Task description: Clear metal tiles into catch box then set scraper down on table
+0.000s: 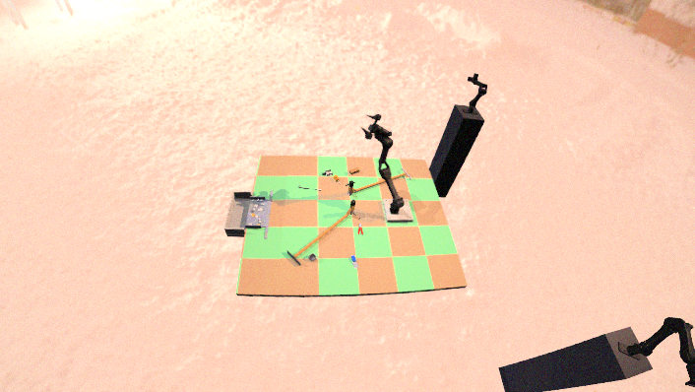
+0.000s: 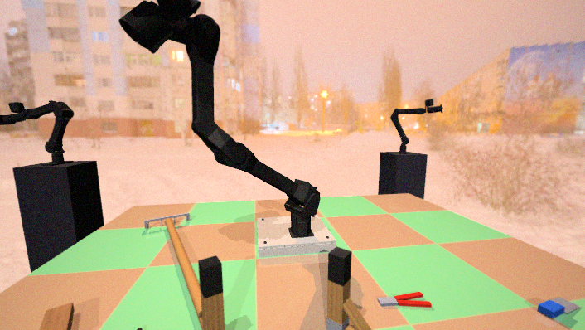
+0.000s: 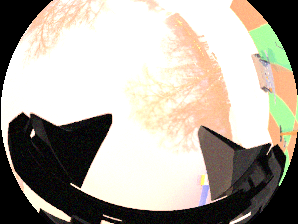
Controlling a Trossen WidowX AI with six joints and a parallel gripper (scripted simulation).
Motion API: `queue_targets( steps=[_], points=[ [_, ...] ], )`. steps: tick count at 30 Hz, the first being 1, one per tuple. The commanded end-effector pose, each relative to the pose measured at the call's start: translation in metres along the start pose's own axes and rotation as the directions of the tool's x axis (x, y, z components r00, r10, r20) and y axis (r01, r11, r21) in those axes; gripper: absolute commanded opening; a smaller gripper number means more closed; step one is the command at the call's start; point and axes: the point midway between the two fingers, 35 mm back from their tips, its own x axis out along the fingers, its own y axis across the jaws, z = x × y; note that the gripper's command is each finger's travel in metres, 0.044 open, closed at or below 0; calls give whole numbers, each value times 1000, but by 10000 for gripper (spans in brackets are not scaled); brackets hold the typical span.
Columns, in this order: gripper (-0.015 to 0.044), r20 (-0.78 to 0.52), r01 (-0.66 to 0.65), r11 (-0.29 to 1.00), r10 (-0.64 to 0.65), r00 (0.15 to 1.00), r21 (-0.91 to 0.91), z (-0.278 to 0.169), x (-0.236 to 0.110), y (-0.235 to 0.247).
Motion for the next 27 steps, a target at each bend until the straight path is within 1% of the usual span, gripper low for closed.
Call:
queue_targets(
  steps=[1,13,27],
  points=[
    [440,-23,-74,994,72,997,-86,-21,-15,20],
    [440,-103,-237,923,215,971,-302,-71,-55,55],
    [440,-235,-385,762,305,923,-521,-138,-98,69]
  ],
)
